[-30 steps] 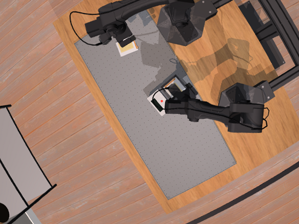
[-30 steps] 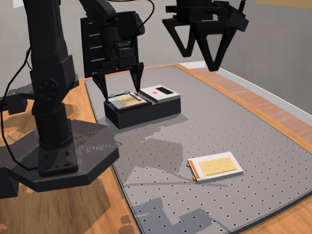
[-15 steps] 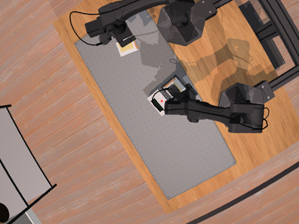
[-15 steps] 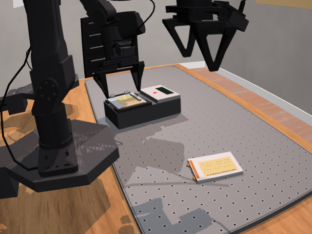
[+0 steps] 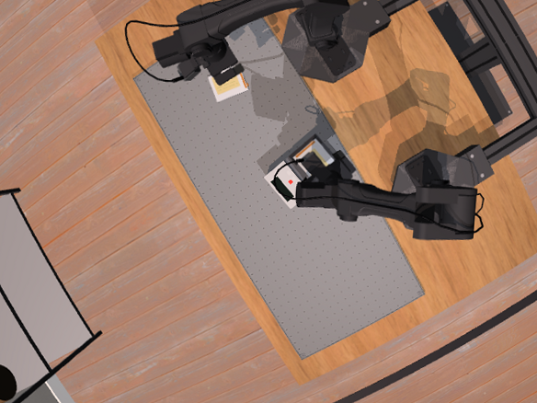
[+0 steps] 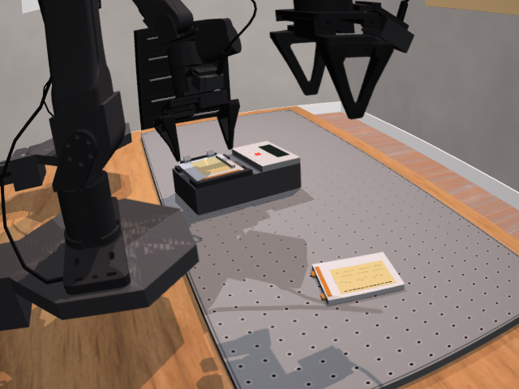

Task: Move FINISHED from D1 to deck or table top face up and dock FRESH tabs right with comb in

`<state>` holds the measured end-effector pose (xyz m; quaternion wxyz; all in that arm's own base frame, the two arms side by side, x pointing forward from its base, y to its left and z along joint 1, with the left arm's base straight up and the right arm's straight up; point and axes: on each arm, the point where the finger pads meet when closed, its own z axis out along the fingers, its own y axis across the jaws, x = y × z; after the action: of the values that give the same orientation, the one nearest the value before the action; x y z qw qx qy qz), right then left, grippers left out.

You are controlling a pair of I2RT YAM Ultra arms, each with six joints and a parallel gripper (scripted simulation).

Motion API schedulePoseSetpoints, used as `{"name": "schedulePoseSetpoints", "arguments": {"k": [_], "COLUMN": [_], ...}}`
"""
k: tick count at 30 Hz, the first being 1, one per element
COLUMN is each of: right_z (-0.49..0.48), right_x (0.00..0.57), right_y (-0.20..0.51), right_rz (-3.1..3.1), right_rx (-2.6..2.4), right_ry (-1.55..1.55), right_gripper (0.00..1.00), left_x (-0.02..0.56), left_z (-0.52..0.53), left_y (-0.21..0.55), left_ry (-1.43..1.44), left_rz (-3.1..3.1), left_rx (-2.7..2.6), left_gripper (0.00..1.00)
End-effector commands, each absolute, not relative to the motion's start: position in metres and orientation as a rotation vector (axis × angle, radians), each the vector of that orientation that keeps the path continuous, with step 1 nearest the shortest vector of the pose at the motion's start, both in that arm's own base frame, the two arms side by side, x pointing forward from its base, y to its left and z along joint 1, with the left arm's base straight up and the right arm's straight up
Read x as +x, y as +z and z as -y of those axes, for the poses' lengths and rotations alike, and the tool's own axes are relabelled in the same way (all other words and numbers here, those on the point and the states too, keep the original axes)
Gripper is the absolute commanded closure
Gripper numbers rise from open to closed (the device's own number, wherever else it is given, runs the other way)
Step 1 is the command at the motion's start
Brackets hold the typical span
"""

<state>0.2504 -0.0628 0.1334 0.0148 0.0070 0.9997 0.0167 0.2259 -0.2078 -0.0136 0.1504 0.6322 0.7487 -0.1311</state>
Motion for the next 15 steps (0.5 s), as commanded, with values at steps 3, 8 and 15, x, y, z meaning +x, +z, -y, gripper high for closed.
{"name": "schedulePoseSetpoints", "arguments": {"k": [3,8,15], "right_z": [0.0634,0.0634,0.0634], "right_x": [0.2468,0.2468,0.2468], "right_y": [0.1387,0.1387,0.1387], "right_rz": [-3.092,-3.092,-3.092], "right_rx": [0.029,0.029,0.029], "right_ry": [0.053,0.053,0.053], "right_gripper": [0.0,0.0,0.0], "left_x": [0.2376,0.2375,0.2367], "left_z": [0.2121,0.2114,0.2097], "left_y": [0.014,0.0157,0.0187], "left_ry": [-0.38,-0.38,-0.381], "left_rz": [-2.098,-2.098,-2.104], "left_rx": [1.788,1.788,1.794], "left_gripper": [0.02,0.02,0.02]}}
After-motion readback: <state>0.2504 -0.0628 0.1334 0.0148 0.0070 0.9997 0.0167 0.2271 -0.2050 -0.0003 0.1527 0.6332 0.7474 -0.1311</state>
